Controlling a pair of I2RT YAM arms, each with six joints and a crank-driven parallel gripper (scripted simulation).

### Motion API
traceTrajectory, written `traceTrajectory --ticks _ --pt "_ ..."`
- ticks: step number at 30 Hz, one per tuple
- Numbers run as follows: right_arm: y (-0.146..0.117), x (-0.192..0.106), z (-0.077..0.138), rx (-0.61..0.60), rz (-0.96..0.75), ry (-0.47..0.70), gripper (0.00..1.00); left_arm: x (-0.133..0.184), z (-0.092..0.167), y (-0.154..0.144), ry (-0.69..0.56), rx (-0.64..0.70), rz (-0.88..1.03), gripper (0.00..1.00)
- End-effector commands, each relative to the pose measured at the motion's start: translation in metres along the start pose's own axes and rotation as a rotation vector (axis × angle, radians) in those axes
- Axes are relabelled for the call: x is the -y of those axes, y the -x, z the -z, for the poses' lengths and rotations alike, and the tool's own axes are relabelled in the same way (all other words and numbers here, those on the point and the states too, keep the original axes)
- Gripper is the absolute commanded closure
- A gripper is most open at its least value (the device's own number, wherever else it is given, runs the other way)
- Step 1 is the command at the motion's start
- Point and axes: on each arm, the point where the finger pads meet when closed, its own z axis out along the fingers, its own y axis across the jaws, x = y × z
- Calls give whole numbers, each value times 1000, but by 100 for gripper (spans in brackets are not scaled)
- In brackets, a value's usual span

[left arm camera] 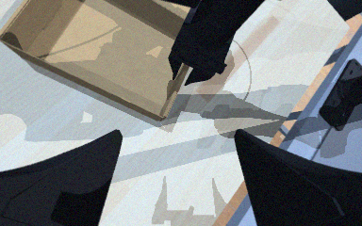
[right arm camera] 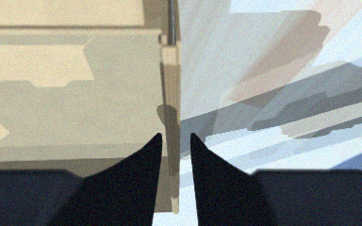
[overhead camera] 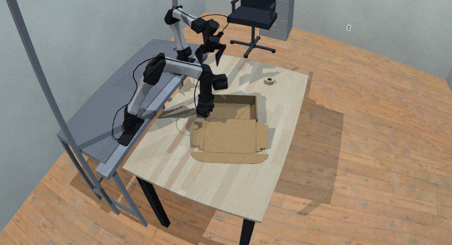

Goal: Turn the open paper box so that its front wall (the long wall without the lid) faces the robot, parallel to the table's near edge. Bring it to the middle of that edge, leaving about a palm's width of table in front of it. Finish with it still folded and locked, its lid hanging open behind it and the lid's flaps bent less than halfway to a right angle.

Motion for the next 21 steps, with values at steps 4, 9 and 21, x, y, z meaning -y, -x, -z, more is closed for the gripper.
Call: traceTrajectory --ticks 4,9,21 --pt "5 -6 -15 11 -14 6 86 1 2 6 17 33 2 0" --pt "1 -11 8 -7 -11 60 98 1 3 3 17 23 7 0" --pt "4 -3 5 7 63 55 100 1 3 8 12 29 0 0"
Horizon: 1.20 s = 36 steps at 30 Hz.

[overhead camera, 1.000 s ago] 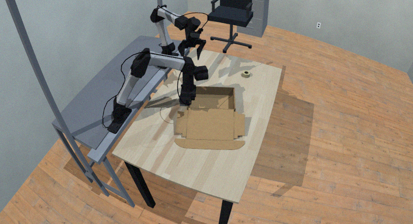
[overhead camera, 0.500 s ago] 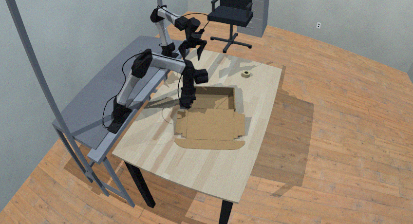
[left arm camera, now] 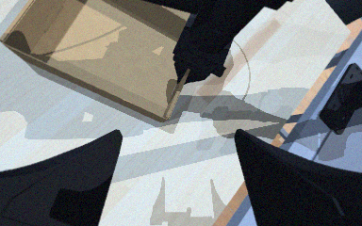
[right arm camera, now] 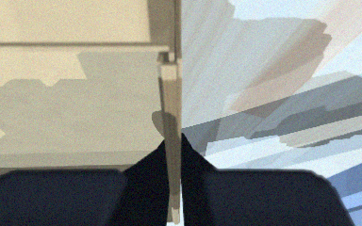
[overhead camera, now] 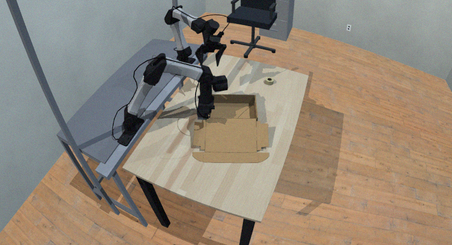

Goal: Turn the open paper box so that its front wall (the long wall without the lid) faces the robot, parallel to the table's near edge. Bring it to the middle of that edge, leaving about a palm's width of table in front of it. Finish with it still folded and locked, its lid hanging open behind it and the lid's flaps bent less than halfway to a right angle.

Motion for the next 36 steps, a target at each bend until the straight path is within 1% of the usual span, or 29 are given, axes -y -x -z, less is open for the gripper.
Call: traceTrajectory --ticks 1,4,7,9,36 --pt "3 -2 14 6 35 48 100 2 3 8 0 24 -14 0" --pt "4 -1 14 8 60 50 100 2 4 4 0 18 -11 0" --pt "4 1 13 9 86 50 100 4 3 15 -5 30 -22 0" --pt "5 3 13 9 103 50 100 4 2 16 -8 28 -25 0" --pt "11 18 12 20 294 50 100 3 0 14 -9 21 -21 0"
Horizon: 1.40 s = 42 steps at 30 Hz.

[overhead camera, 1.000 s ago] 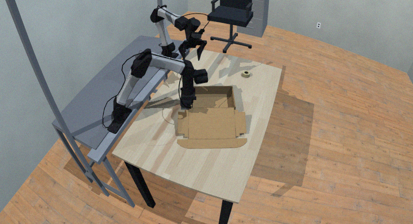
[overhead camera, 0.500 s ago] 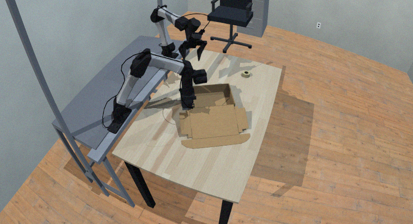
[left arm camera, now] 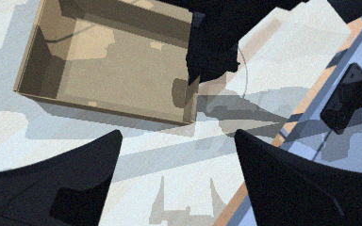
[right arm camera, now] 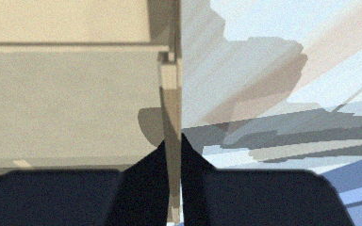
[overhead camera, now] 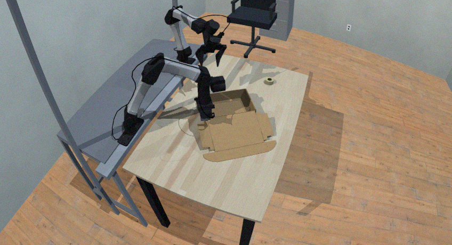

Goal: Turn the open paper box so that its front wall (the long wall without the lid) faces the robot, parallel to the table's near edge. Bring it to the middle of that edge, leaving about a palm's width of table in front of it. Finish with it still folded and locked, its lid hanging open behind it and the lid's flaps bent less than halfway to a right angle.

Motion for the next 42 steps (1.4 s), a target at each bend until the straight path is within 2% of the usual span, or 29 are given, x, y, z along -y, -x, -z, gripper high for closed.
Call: traceTrajectory --ticks 1,23,31,42 --pt "5 0 13 19 44 43 100 4 2 16 -9 27 -25 0" --pt "10 13 12 27 211 43 100 3 1 15 -9 23 -23 0" --pt "12 19 11 29 281 42 100 24 -4 5 -107 -1 -48 0" --pt "15 24 11 33 354 45 100 38 -9 2 -142 -12 -51 0"
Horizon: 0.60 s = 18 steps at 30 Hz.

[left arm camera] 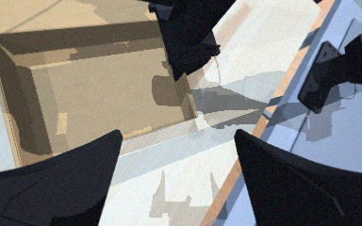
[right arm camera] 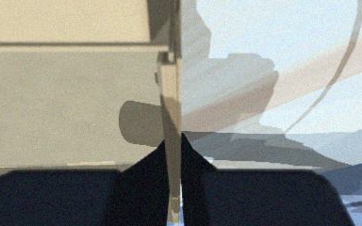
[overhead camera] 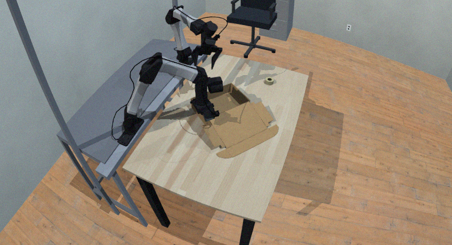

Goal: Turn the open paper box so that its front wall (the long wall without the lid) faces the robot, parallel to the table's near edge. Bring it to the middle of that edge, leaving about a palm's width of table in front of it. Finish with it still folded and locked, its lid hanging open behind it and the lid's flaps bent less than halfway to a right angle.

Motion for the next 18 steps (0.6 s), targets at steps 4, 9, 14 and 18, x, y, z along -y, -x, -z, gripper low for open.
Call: traceTrajectory --ticks 4,9,14,18 --pt "9 5 11 32 74 35 100 8 -3 13 -9 29 -16 0" --pt "9 6 11 34 97 37 100 10 -6 12 -10 23 -10 0" --pt "10 10 11 35 140 36 100 14 -9 12 -11 23 -8 0" --pt "11 13 11 36 175 35 100 16 -12 12 -10 22 -5 0"
